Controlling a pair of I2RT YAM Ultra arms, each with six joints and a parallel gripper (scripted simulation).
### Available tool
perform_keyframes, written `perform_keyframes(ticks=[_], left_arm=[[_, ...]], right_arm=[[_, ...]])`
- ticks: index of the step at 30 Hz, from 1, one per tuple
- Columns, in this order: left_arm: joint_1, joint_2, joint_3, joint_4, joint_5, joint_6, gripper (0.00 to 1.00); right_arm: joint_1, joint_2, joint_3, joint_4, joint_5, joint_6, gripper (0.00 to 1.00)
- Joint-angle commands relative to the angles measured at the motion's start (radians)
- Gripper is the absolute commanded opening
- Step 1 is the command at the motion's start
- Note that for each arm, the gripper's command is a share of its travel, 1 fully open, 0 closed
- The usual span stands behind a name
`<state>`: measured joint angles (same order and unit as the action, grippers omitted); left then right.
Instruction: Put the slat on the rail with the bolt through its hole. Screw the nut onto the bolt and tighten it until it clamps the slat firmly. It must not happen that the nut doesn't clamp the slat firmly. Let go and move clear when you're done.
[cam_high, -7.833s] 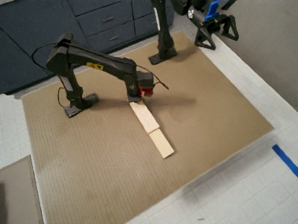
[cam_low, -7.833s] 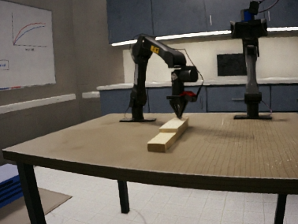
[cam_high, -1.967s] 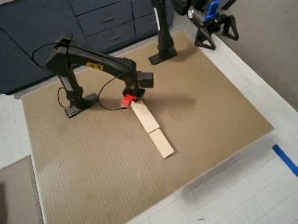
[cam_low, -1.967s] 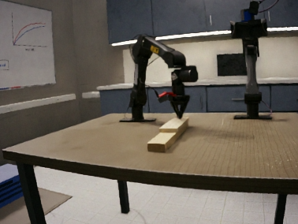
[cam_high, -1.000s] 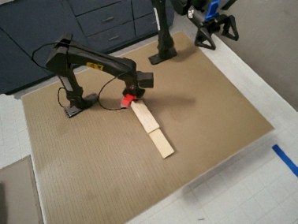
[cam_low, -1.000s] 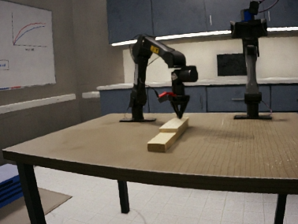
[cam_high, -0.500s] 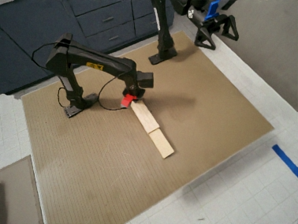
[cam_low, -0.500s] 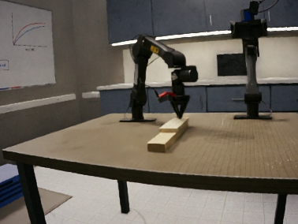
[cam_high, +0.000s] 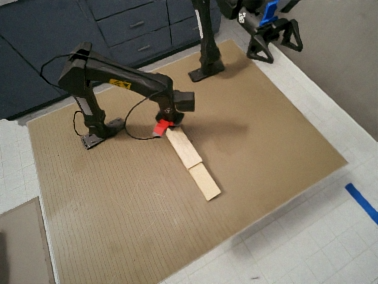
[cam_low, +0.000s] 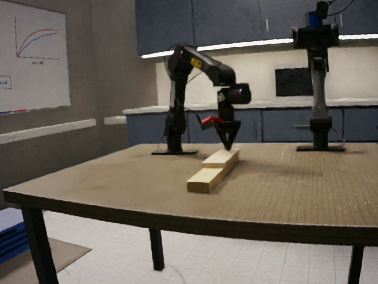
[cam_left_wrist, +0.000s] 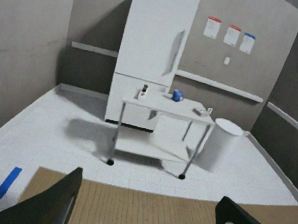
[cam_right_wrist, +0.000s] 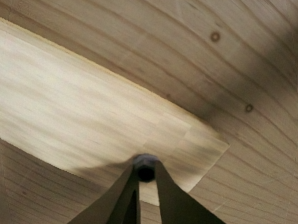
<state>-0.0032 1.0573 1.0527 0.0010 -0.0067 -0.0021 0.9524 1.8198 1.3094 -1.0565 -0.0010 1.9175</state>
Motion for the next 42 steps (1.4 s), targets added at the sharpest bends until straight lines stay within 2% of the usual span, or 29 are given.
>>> perform_keyframes(ticks=[1, 42], left_arm=[[0.000, -0.002, 0.005, 0.005, 0.000, 0.000, 1.00], [0.000, -0.002, 0.005, 0.005, 0.000, 0.000, 1.00]], right_arm=[[-0.001, -0.009, 0.003, -0.005, 0.001, 0.001, 0.12], [-0.001, -0.014, 0.016, -0.023, 0.001, 0.000, 0.12]])
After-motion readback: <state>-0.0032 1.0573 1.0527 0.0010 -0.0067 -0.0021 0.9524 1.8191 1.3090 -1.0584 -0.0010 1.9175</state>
